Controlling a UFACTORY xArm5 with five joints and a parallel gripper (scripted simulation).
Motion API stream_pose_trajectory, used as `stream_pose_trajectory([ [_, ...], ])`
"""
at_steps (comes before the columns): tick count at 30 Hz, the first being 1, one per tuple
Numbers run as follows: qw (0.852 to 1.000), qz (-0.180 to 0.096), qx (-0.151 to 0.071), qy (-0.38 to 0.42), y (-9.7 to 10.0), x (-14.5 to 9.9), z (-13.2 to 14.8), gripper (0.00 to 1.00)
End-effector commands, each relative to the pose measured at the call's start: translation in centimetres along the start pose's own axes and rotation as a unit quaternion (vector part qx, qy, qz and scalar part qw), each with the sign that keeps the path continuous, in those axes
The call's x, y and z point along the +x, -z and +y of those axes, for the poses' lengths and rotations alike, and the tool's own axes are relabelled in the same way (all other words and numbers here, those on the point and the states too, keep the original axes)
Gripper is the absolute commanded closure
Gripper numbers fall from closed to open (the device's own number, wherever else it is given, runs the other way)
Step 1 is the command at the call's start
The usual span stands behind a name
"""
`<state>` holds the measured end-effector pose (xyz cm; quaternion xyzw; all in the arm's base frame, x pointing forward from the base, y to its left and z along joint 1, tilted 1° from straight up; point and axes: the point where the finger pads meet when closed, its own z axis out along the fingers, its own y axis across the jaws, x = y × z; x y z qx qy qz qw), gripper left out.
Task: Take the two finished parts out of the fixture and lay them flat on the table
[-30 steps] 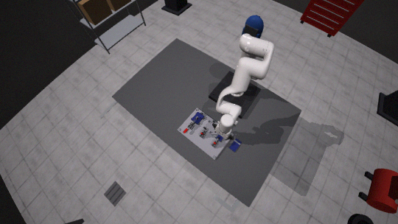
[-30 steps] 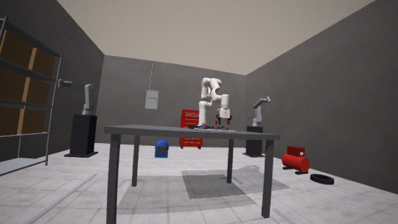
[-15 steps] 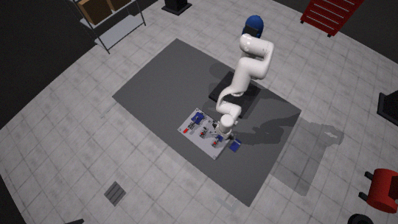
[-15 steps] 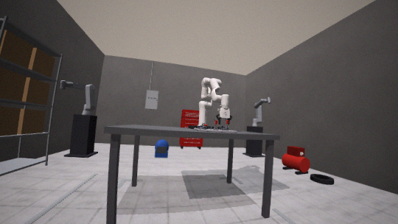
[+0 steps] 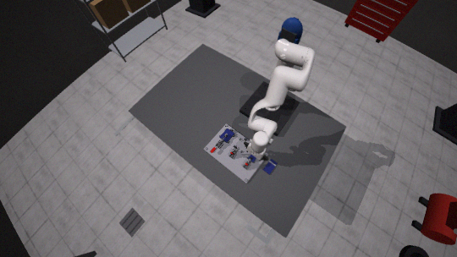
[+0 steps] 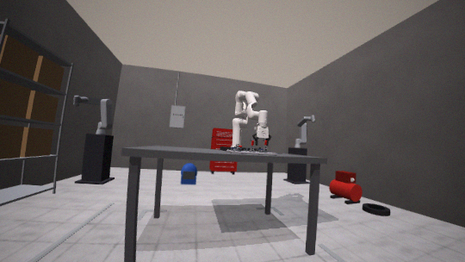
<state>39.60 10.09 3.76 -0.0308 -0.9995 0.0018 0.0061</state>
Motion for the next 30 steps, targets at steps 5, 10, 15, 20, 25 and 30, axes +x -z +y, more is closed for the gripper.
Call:
stream_pose_trajectory([
  [5, 1.0, -0.002, -0.001, 0.0, 0.12, -0.14, 0.05, 0.0],
  [10, 1.0, -0.002, -0.001, 0.0, 0.13, -0.14, 0.05, 0.0],
  [15, 1.0, -0.002, -0.001, 0.0, 0.12, -0.14, 0.05, 0.0],
  [20, 1.0, -0.002, -0.001, 0.0, -0.03, -0.14, 0.05, 0.0],
  [25, 1.0, -0.002, -0.001, 0.0, -0.41, -0.15, 0.04, 0.0],
  [30, 1.0, -0.002, -0.001, 0.0, -0.75, -0.15, 0.04, 0.0],
])
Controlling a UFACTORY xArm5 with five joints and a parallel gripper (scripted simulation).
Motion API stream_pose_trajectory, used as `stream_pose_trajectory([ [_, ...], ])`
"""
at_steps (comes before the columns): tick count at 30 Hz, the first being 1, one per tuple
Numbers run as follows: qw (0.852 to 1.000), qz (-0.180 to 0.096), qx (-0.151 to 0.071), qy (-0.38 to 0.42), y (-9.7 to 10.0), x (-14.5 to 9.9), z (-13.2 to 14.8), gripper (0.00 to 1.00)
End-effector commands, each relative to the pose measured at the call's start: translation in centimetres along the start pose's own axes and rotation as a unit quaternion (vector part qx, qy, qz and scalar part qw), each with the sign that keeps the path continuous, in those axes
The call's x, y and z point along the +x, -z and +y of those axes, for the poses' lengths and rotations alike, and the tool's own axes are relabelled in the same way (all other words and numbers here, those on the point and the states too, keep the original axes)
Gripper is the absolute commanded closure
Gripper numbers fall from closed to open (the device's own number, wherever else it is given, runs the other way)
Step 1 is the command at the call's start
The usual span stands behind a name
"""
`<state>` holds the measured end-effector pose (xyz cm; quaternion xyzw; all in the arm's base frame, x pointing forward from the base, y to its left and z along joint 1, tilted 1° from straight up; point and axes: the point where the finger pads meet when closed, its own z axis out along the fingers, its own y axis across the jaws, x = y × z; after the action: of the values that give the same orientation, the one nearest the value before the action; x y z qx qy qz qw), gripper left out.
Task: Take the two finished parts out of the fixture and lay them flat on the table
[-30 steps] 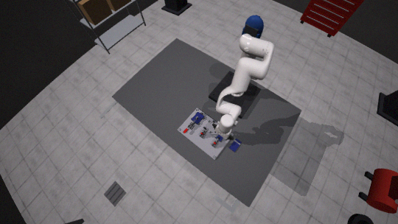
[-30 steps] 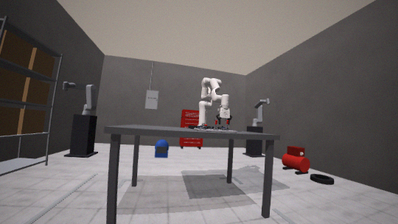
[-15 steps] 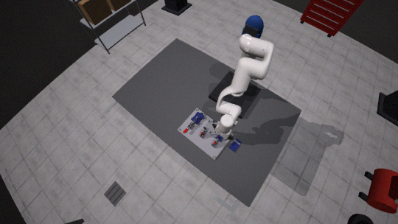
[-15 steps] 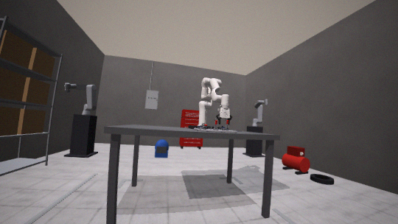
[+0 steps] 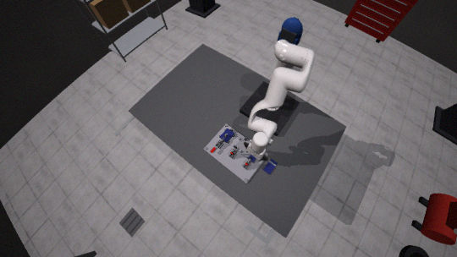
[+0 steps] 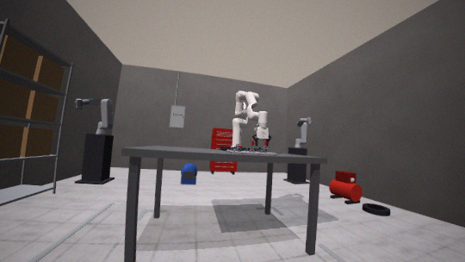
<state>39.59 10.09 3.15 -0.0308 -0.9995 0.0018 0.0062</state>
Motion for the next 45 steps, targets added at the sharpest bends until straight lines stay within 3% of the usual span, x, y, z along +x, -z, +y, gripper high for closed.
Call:
stream_pose_trajectory([
  [1, 1.0, -0.002, -0.001, 0.0, -0.3, -0.1, 0.0, 0.0],
  [22, 1.0, -0.002, -0.001, 0.0, -2.7, -0.2, 0.0, 0.0],
  [44, 1.0, -0.002, -0.001, 0.0, -2.9, -0.2, 0.0, 0.0],
  [45, 1.0, -0.002, -0.001, 0.0, -2.9, -0.2, 0.0, 1.0],
])
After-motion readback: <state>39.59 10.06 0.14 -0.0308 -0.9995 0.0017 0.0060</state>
